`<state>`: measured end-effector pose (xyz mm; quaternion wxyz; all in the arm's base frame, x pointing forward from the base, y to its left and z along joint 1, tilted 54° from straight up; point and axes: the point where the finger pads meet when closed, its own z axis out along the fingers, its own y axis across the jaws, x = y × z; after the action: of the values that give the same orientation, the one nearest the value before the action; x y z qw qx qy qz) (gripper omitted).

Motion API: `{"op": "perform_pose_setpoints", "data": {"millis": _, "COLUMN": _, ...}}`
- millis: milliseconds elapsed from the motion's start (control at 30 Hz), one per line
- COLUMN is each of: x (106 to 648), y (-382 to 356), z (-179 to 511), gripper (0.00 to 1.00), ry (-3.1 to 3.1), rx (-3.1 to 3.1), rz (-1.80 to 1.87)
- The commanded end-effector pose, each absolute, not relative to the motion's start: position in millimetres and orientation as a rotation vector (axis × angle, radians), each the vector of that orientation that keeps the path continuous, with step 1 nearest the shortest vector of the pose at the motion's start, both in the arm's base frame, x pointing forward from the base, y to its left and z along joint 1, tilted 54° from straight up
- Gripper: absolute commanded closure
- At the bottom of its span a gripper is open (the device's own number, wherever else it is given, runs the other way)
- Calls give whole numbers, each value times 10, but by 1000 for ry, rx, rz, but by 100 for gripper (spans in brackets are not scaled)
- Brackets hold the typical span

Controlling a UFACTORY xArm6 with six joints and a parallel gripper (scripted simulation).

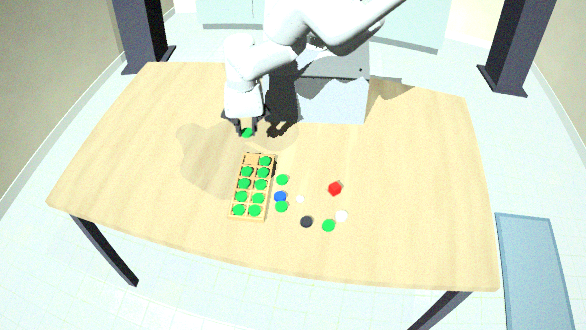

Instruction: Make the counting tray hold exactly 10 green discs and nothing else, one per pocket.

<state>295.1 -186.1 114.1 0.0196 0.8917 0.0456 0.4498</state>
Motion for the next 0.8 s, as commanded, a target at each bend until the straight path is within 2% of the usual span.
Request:
{"op": "perform_pose_setpoints", "data": {"millis": 0, "x": 2969, "y": -1861, "z": 1137, "gripper": 100, "ry": 147, "rx": 2765, "rz": 1396}}
{"op": "perform_pose_setpoints", "data": {"millis": 500, "x": 3595, "y": -1861, "z": 676, "gripper": 100, "ry": 147, "rx": 2765, "rz": 1397}}
{"op": "perform_pose_setpoints", "data": {"millis": 767, "x": 3649, "y": -1859, "z": 629, "gripper": 100, "ry": 147, "rx": 2765, "rz": 1395}}
